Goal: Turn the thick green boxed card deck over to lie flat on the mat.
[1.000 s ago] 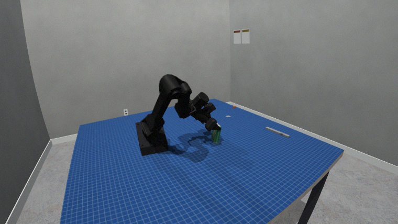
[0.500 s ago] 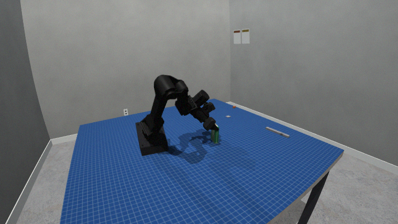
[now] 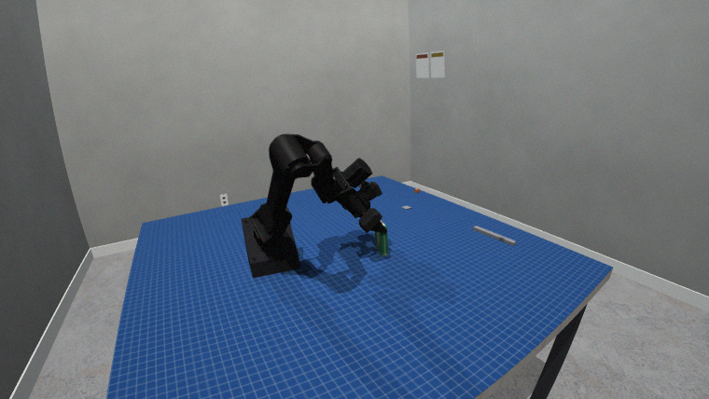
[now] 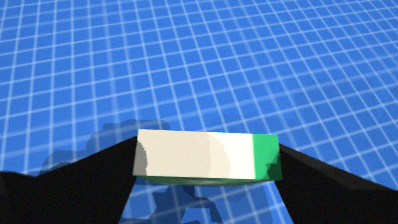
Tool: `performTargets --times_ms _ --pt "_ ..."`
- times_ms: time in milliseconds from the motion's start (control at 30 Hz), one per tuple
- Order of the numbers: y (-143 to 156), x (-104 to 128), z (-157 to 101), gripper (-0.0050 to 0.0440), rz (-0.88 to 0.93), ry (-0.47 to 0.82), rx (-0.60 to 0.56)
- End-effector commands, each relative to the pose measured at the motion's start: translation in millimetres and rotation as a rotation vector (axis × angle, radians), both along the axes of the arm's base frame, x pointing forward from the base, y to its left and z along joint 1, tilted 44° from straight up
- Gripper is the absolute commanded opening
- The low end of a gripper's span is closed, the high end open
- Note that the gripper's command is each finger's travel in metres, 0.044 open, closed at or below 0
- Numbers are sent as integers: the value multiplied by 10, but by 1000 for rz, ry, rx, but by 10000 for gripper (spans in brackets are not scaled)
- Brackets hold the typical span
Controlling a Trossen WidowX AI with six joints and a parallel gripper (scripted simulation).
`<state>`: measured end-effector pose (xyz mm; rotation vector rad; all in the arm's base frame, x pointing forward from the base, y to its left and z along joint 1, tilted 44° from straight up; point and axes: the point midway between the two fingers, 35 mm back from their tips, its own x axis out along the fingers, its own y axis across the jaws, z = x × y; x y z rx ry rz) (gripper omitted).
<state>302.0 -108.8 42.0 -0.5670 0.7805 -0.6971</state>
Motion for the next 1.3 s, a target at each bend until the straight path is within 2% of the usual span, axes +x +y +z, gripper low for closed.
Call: performTargets --times_ms 0,833,1267 --pt "-9 5 24 332 -7 -4 -2" --pt "-5 34 58 332 -11 -16 1" --pt "54 -75 50 332 -84 53 42"
